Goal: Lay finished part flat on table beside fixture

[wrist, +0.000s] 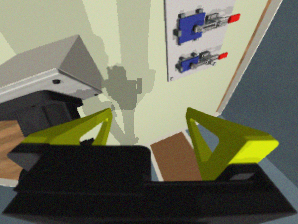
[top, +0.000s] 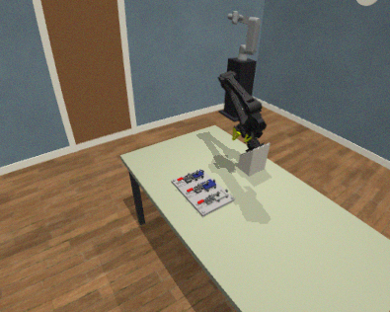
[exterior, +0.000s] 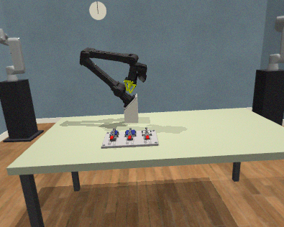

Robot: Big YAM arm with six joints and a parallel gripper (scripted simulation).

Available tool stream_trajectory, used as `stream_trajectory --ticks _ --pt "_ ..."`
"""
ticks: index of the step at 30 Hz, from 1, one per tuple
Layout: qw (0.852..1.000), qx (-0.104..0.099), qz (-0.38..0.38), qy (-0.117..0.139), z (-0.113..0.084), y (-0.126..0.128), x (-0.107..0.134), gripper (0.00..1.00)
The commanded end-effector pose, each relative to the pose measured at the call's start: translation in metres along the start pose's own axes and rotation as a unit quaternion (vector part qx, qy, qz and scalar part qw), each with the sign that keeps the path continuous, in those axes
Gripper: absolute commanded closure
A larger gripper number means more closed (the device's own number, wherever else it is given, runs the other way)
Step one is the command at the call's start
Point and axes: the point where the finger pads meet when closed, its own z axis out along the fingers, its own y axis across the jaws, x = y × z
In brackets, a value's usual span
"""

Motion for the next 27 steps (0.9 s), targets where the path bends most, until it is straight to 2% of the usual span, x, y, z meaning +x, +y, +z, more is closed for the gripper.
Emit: stream_trajectory --ticks 1,17,18,21,23,25,26,27 --pt "1.0 0.001 0.002 -0.003 -0.002 -0.001 -0.001 0.0" --pt "1.0 0.001 0.002 -0.003 -0.002 -0.001 -0.001 0.0" --pt "1.0 0.001 0.011 -0.012 -0.008 -0.007 -0.006 0.0" --pt "0.999 0.0 0.046 -0.015 -0.003 -0.013 -0.015 0.0" --pt "0.995 0.004 0.101 -0.025 0.001 -0.023 -0.029 0.0" --pt "0.981 0.009 0.188 -0.038 0.011 -0.037 -0.049 0.0" --pt "0.981 0.009 0.188 -0.038 0.011 -0.037 -0.049 0.0" --pt "0.971 0.013 0.236 -0.04 0.021 -0.043 -0.058 0.0"
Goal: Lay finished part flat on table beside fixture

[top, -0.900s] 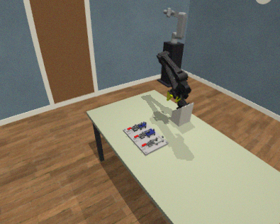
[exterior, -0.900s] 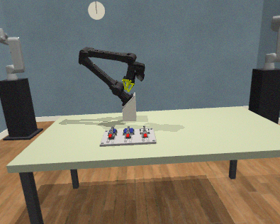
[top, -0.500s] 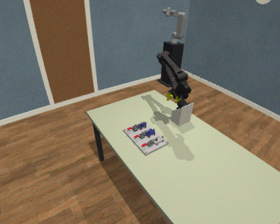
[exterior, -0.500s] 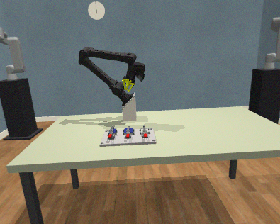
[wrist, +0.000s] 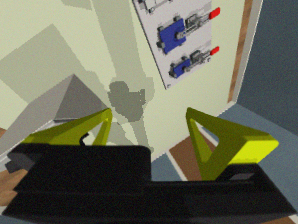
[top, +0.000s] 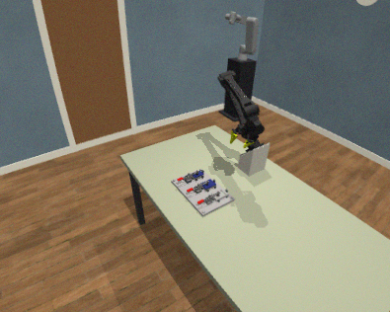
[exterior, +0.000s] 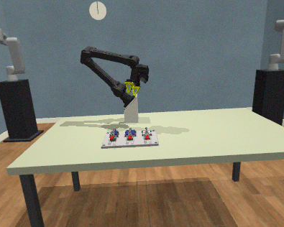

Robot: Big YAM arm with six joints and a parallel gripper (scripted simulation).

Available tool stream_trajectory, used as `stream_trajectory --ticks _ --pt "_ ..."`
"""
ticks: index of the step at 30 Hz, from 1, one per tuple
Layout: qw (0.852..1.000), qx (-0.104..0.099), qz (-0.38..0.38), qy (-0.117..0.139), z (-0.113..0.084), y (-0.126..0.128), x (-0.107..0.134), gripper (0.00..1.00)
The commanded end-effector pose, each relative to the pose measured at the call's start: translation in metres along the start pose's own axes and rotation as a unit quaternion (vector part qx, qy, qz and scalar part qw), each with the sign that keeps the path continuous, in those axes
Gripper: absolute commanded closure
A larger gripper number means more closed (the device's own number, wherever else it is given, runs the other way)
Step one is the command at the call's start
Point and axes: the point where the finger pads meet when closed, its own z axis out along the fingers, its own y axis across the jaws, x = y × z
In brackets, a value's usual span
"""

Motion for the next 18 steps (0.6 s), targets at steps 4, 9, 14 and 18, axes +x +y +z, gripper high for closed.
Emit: stream_trajectory --ticks 4,9,14,18 --pt "0.977 0.005 0.214 -0.019 0.031 -0.025 -0.058 0.0" --pt "0.95 0.013 0.31 -0.024 0.045 -0.03 -0.068 0.0" --pt "0.896 0.031 0.443 -0.027 0.077 -0.039 -0.085 0.0" --pt "0.86 0.041 0.507 -0.028 0.093 -0.044 -0.091 0.0"
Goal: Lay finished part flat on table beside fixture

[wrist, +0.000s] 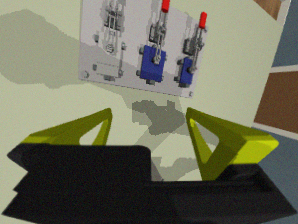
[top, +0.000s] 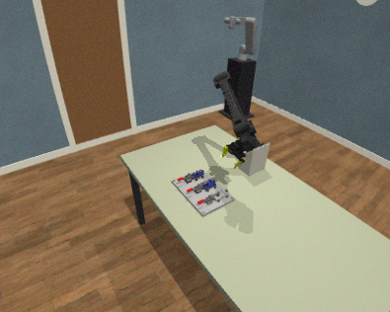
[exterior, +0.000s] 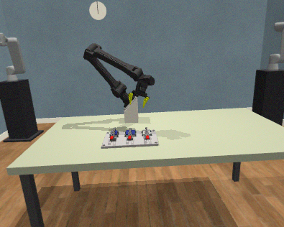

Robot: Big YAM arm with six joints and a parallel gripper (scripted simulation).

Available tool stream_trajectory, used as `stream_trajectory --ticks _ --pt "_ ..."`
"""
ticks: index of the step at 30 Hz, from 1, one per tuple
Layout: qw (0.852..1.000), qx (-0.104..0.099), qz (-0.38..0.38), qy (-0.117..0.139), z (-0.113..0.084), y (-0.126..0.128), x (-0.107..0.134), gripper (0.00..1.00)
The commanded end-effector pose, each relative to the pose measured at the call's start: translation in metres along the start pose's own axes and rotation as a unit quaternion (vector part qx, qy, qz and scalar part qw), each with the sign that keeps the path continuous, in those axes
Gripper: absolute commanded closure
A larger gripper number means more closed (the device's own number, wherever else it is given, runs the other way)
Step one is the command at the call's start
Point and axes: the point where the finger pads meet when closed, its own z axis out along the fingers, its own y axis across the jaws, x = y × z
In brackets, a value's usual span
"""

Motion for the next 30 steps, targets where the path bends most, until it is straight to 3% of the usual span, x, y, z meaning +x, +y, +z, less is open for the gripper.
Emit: stream_trajectory --ticks 1,6,7,30 --pt "0.99 0.012 0.141 -0.005 0.0221 0.0083 -0.0244 0.0" --pt "0.988 0.015 0.155 -0.003 0.0237 0.0083 -0.0183 0.0" --pt "0.99 0.016 0.137 -0.011 0.0153 0.011 -0.0164 0.0" --pt "0.99 0.017 0.141 -0.004 0.0204 0.0094 -0.0164 0.0"
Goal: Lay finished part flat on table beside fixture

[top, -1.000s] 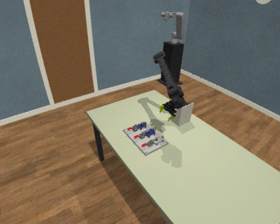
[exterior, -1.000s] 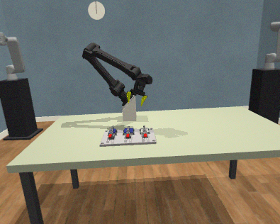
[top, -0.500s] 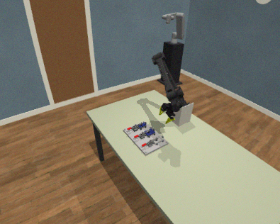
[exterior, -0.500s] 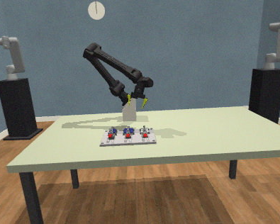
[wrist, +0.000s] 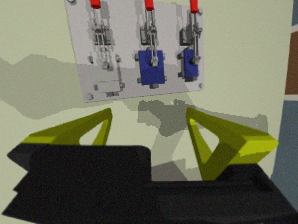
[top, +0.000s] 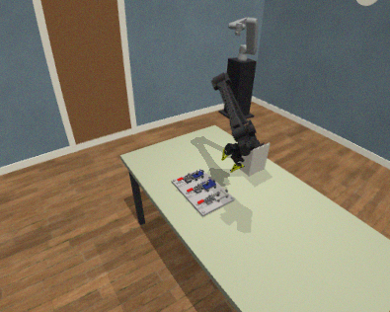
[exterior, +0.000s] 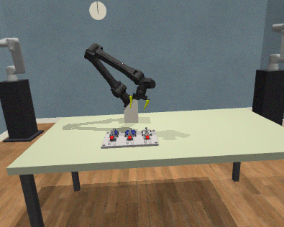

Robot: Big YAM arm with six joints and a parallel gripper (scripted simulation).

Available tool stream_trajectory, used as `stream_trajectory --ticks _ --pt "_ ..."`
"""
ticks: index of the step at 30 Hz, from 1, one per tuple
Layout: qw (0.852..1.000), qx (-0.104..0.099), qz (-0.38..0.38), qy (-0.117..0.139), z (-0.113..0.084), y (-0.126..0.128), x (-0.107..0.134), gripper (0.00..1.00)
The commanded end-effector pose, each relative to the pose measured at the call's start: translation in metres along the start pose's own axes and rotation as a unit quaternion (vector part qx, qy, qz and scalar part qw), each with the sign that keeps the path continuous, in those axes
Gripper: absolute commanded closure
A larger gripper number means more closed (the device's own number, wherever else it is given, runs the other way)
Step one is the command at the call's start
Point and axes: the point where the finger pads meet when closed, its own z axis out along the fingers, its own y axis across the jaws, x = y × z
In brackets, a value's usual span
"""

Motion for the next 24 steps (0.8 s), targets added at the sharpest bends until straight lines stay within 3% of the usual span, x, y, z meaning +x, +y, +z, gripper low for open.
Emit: stream_trajectory --ticks 1,7,8,10,12,15,17,21,24 --pt "1.0 0.001 0.006 -0.001 -0.001 0.006 -0.009 0.0" --pt "1.0 0.001 0.007 -0.001 -0.001 0.007 -0.01 0.0" --pt "0.996 0.011 0.091 -0.007 0.016 0.01 -0.021 0.0" --pt "0.996 0.011 0.091 -0.007 0.016 0.01 -0.021 0.0" --pt "0.98 0.036 0.196 -0.015 0.043 0.011 -0.018 0.0" --pt "0.968 0.046 0.246 -0.02 0.054 0.011 -0.019 0.0" --pt "0.946 0.061 0.316 -0.03 0.069 0.011 -0.022 0.0" --pt "0.93 0.072 0.358 -0.036 0.079 0.01 -0.022 0.0" --pt "0.935 0.067 0.345 -0.046 0.07 0.015 -0.022 0.0"
